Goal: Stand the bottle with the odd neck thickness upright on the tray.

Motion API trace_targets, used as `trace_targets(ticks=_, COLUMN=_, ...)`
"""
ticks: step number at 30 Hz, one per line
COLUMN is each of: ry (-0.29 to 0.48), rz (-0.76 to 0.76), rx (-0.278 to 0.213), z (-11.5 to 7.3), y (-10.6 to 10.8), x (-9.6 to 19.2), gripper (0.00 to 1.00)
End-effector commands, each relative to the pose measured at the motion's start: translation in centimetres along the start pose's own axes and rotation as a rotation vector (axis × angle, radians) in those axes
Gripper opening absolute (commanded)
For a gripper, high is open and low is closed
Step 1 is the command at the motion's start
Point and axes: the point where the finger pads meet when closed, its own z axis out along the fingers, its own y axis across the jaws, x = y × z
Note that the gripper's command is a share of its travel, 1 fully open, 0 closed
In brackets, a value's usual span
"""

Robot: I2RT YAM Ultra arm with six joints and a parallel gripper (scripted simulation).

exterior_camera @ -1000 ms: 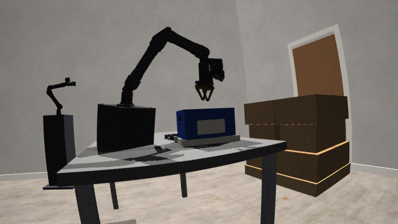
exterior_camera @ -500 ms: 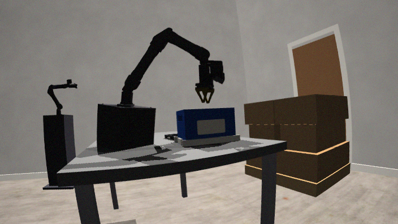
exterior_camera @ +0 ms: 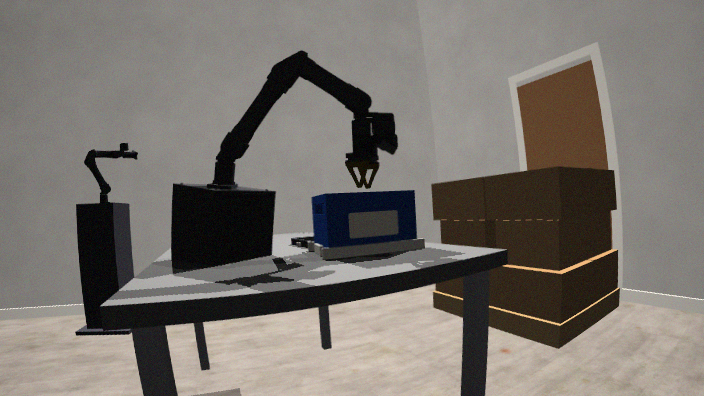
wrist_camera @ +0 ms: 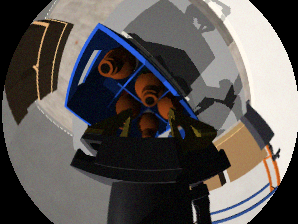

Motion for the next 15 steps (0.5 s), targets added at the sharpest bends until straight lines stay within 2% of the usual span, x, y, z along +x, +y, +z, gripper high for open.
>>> trace_targets(ticks=1, ry=-0.013, rz=0.002, rx=-0.009, z=0.43, y=-0.15, x=-0.27, gripper=0.61)
trace_targets(ticks=15, ry=-0.018, rz=0.001, rx=-0.012, z=0.82, y=-0.04, x=-0.29, gripper=0.61)
